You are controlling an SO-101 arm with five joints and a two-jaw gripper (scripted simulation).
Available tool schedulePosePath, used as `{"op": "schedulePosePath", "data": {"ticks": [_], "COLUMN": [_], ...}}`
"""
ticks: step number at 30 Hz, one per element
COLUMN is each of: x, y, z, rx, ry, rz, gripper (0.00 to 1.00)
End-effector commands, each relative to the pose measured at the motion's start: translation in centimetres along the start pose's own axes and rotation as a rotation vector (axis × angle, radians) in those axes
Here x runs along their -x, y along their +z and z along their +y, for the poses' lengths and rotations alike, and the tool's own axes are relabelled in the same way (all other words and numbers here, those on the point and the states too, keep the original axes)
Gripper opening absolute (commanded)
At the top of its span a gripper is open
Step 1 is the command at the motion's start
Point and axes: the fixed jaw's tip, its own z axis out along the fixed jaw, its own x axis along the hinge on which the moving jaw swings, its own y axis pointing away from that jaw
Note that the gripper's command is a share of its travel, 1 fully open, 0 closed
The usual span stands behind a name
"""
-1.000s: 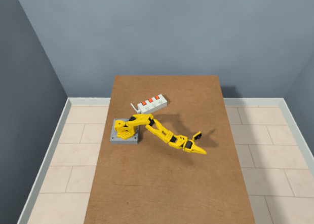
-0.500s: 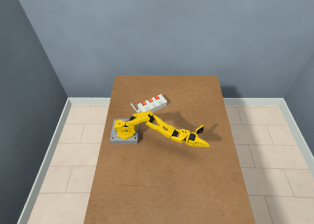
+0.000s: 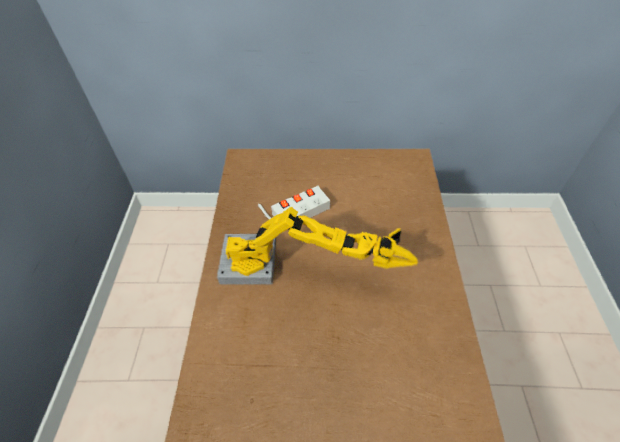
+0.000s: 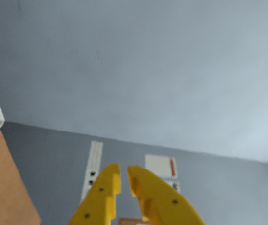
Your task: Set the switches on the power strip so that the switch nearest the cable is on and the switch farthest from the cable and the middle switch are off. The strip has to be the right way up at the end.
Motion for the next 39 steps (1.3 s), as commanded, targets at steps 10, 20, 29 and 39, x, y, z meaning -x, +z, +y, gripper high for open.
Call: {"op": "schedulePosePath", "data": {"ticks": [10,20,29,39], "x": [5.7,9.8,13.5,15.5], "y": [-2.6,-5.7,-10.7,-15.8], "z": [-3.5,-6.0,-8.3,-9.6], "rx": [0.066,0.041,-0.069,-0.238], "ry": [-0.411,-0.761,-1.174,-1.527], "rz": [-0.220,-0.410,-0.634,-0.820], "gripper": [0.00,0.00,0.00,0.00]}}
